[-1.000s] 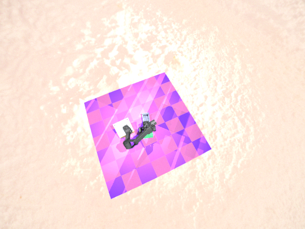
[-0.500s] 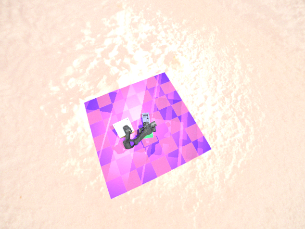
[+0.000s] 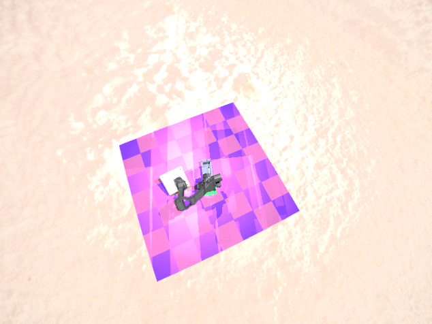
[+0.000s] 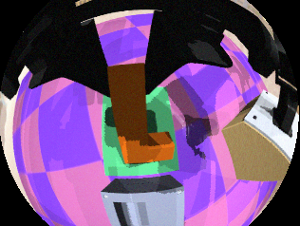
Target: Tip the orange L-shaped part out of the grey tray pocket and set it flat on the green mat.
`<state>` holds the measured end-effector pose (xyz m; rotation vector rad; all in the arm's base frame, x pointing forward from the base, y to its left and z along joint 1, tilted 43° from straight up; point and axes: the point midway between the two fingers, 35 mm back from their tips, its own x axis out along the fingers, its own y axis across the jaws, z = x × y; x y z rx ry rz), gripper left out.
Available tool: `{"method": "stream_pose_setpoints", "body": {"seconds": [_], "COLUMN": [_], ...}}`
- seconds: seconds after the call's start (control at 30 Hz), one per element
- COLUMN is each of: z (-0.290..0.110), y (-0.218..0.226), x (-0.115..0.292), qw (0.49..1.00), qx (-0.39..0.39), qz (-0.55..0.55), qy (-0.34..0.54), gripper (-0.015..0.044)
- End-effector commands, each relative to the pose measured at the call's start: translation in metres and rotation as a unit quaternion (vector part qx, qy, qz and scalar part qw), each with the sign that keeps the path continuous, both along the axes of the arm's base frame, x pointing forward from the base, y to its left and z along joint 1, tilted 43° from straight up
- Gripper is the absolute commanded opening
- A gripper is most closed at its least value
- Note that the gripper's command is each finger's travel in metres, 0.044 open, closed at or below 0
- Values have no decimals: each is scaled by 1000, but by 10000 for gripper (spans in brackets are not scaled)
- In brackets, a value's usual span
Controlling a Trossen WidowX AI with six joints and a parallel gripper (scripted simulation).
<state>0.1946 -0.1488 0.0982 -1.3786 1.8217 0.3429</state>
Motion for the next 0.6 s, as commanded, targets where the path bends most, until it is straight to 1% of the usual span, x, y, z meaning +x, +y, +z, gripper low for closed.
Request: {"method": "stream_pose_setpoints", "body": {"seconds": [0.0, 0.57], "z": [-7, -8], "y": [-5, -6], "x": [-2, -2], "qw": [1000, 1000], "qx": [0, -1], "qz": [2, 0], "qy": [5, 3], "gripper": [0, 0]}}
